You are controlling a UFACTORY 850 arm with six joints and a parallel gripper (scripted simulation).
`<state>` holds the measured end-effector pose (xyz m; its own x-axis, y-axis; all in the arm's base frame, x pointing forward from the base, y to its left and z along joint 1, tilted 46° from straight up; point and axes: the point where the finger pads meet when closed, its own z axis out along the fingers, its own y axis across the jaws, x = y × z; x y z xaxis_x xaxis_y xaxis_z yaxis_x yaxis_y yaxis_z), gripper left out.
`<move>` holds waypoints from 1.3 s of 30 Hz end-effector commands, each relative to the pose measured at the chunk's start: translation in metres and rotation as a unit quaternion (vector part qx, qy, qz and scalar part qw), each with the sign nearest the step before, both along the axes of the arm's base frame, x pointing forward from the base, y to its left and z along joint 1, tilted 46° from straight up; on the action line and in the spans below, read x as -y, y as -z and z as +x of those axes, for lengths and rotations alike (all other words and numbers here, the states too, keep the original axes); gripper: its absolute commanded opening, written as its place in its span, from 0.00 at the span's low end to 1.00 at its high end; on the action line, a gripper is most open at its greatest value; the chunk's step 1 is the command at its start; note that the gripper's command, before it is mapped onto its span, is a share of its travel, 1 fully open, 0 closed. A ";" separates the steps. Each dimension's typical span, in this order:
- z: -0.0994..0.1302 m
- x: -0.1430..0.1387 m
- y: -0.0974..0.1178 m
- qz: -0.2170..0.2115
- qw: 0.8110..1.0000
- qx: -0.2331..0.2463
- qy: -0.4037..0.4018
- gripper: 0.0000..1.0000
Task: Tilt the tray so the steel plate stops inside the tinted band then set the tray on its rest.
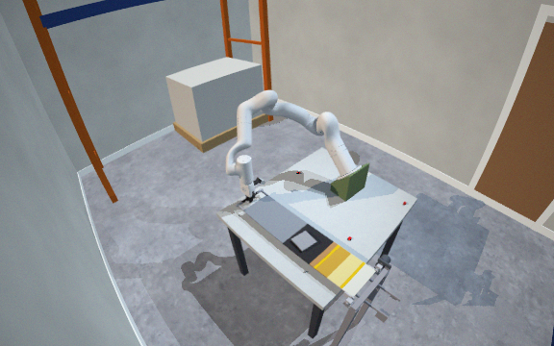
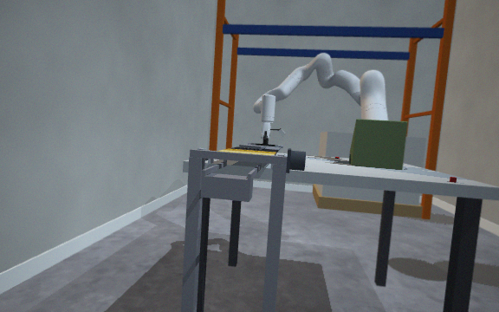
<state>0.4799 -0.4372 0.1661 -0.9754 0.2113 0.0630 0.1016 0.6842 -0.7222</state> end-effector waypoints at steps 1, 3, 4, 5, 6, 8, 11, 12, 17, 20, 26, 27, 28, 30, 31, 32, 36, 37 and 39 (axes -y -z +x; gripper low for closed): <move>0.001 0.000 -0.001 0.000 1.000 0.001 0.000 0.00; 0.001 0.000 -0.001 0.000 1.000 0.001 0.000 0.00; 0.001 0.000 -0.001 0.000 1.000 0.001 0.000 0.00; 0.002 -0.004 -0.004 0.000 1.000 0.001 0.000 0.00; 0.003 -0.008 -0.008 0.000 1.000 0.001 0.000 0.00; 0.005 -0.015 -0.015 0.000 1.000 0.001 0.000 0.00; 0.008 -0.026 -0.025 0.000 1.000 0.001 0.000 0.00; 0.009 -0.030 -0.029 0.000 1.000 0.001 0.000 0.00; 0.014 -0.050 -0.045 0.000 1.000 0.001 0.000 0.00; 0.016 -0.057 -0.052 0.000 1.000 0.001 0.000 0.00; 0.024 -0.087 -0.075 0.000 1.000 0.001 0.000 0.00; 0.025 -0.091 -0.078 0.000 1.000 0.001 0.000 0.00; 0.026 -0.095 -0.081 0.000 1.000 0.001 0.000 0.00; 0.028 -0.103 -0.087 0.000 1.000 0.001 0.000 0.00; 0.030 -0.107 -0.090 0.000 1.000 0.001 0.000 0.00; 0.031 -0.112 -0.093 0.000 1.000 0.001 0.000 0.00; 0.035 -0.129 -0.104 0.000 1.000 0.001 0.000 0.00; 0.035 -0.129 -0.104 0.000 1.000 0.001 0.000 0.00; 0.037 -0.138 -0.110 0.000 1.000 0.001 0.000 0.00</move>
<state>0.5126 -0.3159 0.2650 -0.9755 0.2110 0.0627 0.1015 0.6837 -0.7227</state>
